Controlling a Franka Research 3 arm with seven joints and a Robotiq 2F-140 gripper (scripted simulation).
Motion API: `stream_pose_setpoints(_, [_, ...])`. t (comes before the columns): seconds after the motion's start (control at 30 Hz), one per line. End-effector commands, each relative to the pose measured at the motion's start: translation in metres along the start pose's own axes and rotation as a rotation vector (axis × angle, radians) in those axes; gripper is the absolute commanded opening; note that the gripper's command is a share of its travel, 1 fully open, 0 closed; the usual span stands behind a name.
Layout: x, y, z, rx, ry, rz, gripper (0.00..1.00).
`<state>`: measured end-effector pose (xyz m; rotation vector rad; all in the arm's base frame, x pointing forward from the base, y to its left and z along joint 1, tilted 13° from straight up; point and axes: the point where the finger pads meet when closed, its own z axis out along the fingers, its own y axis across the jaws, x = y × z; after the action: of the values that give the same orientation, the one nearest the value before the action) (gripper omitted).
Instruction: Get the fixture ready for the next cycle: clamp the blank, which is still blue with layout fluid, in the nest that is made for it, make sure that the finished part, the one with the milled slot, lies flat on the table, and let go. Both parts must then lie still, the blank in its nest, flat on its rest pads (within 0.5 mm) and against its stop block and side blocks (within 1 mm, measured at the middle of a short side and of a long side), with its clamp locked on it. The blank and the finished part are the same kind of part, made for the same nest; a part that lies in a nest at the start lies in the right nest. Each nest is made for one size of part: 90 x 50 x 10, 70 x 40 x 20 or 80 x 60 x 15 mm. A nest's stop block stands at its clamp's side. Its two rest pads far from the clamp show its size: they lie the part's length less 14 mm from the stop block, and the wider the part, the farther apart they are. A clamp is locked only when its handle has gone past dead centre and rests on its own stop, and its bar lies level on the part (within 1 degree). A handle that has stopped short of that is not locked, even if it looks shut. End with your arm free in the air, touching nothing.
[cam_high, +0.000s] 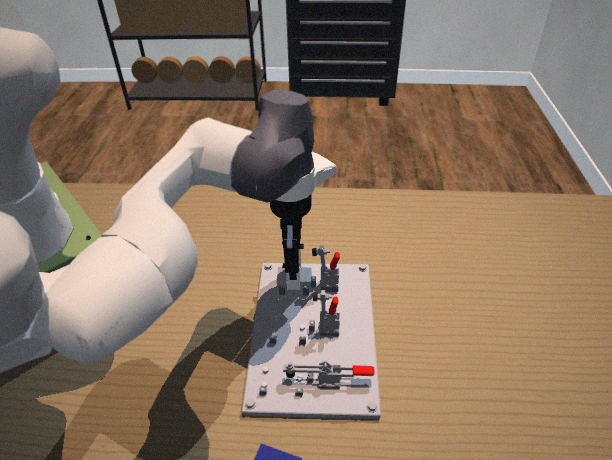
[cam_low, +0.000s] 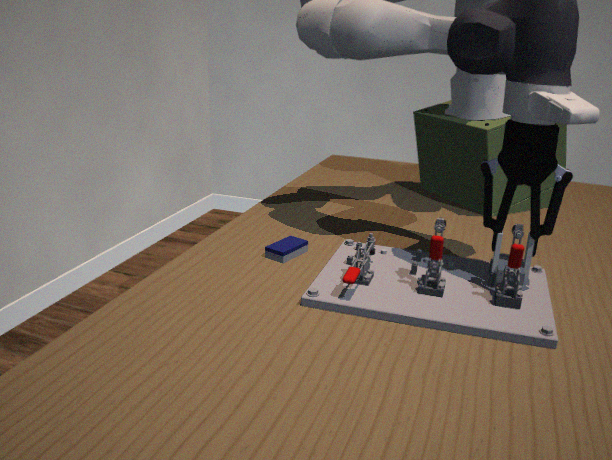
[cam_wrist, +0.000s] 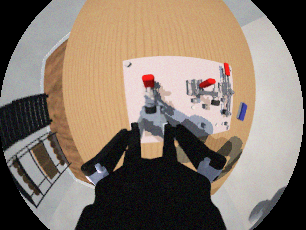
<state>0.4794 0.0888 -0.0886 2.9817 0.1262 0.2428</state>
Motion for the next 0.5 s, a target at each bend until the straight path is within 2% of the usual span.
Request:
stream_pose_setpoints(0.0, [0.000,0.001,-0.006,-0.001,0.000,-0.002,0.00])
stream_pose_setpoints(0.47, [0.000,0.001,-0.026,-0.001,0.000,-0.002,0.00])
